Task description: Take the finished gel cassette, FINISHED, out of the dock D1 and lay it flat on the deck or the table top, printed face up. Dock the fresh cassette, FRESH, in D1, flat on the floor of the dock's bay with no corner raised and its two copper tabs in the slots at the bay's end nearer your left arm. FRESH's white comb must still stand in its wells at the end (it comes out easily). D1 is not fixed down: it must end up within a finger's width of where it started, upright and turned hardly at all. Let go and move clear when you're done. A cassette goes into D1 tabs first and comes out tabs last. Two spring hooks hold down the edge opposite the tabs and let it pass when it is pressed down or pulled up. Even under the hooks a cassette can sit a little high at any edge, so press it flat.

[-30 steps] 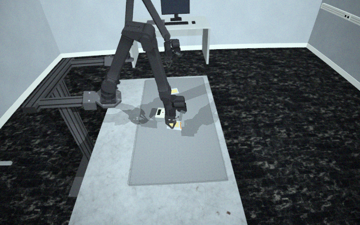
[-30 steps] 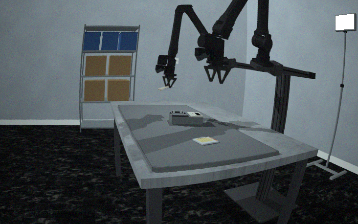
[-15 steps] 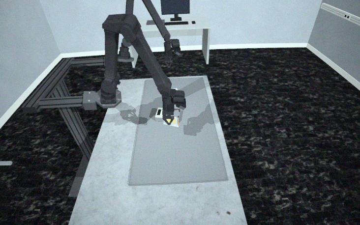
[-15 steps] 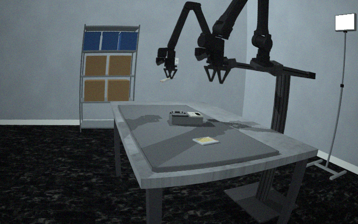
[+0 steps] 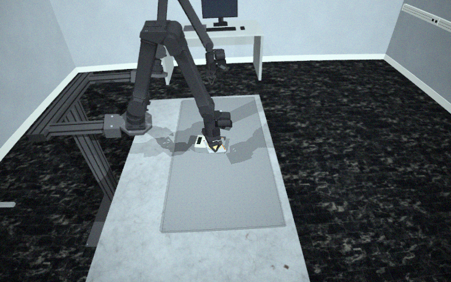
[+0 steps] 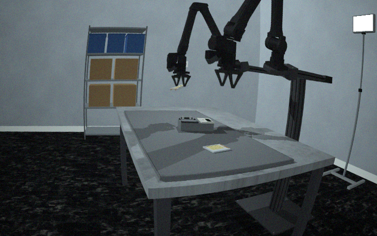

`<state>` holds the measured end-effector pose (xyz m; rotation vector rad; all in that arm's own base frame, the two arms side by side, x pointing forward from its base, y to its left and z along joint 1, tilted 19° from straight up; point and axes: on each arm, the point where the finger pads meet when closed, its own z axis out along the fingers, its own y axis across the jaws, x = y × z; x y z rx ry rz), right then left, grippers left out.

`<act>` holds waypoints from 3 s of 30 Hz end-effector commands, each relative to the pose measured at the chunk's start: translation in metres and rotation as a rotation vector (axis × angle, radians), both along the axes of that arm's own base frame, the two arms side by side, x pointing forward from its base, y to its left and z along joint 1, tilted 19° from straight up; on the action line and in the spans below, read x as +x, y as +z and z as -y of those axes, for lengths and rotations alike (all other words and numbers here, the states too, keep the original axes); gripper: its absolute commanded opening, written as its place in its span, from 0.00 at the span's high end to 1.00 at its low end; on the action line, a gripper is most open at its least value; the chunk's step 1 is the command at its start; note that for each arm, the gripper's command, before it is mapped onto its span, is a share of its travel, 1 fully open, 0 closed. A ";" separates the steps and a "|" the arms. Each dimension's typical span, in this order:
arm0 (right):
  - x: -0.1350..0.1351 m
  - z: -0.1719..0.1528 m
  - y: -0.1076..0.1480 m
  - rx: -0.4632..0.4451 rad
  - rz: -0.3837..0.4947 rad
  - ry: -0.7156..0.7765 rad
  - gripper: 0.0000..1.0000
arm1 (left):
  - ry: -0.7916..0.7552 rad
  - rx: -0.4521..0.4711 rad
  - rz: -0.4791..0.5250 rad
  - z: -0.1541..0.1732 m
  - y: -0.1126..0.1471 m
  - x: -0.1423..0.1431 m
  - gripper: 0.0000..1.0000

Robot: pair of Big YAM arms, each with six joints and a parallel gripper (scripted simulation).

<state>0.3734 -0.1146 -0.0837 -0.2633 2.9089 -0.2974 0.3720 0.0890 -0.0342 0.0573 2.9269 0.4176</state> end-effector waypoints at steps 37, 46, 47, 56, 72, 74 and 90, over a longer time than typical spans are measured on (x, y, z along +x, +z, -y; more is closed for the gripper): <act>0.056 -0.023 -0.026 -0.022 0.027 0.104 1.00 | -0.006 0.002 0.010 0.005 0.007 0.001 0.00; 0.046 -0.014 -0.021 -0.020 0.018 0.089 1.00 | -0.006 0.002 0.010 0.005 0.007 0.001 0.00; 0.046 -0.014 -0.021 -0.020 0.018 0.089 1.00 | -0.006 0.002 0.010 0.005 0.007 0.001 0.00; 0.045 -0.014 -0.021 -0.020 0.015 0.105 1.00 | -0.006 0.002 0.010 0.005 0.007 0.001 0.00; 0.039 -0.016 -0.017 -0.020 0.015 0.105 1.00 | -0.006 0.002 0.010 0.005 0.007 0.001 0.00; 0.041 -0.019 -0.019 -0.021 0.014 0.138 1.00 | -0.006 0.002 0.010 0.005 0.007 0.001 0.00; 0.063 -0.070 -0.060 -0.041 -0.005 0.604 1.00 | -0.006 0.002 0.010 0.005 0.007 0.001 0.00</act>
